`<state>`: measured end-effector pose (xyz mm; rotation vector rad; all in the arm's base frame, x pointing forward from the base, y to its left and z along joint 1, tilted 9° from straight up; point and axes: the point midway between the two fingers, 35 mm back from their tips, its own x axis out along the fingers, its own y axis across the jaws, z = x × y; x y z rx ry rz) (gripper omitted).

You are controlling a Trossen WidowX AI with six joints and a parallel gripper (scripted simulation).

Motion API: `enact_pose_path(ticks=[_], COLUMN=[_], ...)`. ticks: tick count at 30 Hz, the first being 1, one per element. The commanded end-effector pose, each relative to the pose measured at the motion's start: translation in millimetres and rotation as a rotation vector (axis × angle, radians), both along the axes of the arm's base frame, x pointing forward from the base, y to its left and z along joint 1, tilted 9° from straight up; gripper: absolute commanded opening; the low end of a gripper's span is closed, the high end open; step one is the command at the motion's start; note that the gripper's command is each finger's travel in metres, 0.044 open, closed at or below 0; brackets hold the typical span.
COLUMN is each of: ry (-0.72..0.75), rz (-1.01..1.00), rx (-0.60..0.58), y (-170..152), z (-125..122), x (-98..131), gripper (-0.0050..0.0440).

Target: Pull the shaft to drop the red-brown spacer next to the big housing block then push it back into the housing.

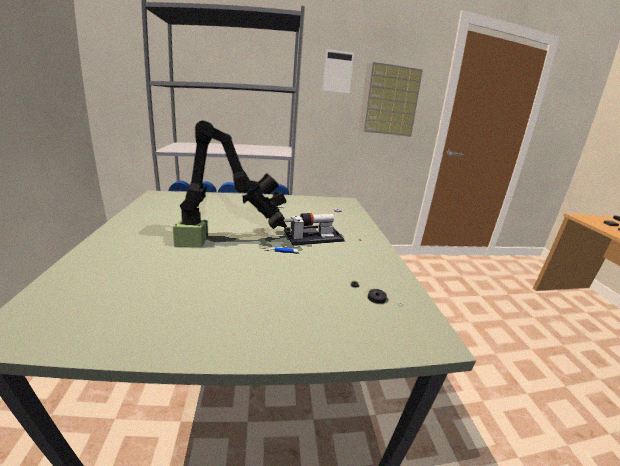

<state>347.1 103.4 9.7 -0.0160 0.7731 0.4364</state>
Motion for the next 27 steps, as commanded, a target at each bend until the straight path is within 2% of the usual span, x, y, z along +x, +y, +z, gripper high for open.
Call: enact_pose_path(ticks=[1,27], ry=[-0.031,-0.031], rz=[0.005,0.006], rx=[0.008,0.008], y=[-0.1,-1.1], z=[10.3,10.1], x=[1.8,-0.2], gripper=[-0.005,-0.005])
